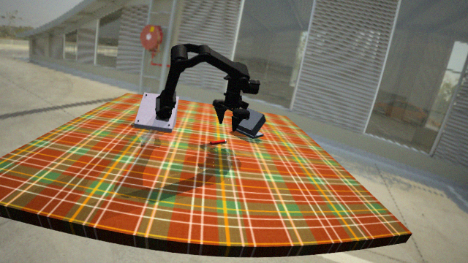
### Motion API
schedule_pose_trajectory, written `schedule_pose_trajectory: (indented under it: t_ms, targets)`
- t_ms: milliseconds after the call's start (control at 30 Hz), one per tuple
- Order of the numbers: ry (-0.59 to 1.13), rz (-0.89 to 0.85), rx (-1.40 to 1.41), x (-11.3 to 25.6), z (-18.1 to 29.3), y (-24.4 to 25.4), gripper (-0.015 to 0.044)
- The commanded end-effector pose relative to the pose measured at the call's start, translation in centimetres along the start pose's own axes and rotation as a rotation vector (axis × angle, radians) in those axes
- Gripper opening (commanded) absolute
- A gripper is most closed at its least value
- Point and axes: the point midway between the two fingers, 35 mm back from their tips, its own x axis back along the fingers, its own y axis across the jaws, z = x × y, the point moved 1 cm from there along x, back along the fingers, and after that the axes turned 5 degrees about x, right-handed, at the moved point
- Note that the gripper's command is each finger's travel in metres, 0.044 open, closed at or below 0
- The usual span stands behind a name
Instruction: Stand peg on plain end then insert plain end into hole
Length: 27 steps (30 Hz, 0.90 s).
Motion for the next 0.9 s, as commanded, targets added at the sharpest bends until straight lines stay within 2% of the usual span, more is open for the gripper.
schedule_pose_trajectory:
  t_ms: [0,867]
  targets:
    - [0.005,0.002,0.01,-0.8,0.0,0.1,0.044]
    - [0.006,0.003,0.01,-5.0,0.1,0.1,0.044]
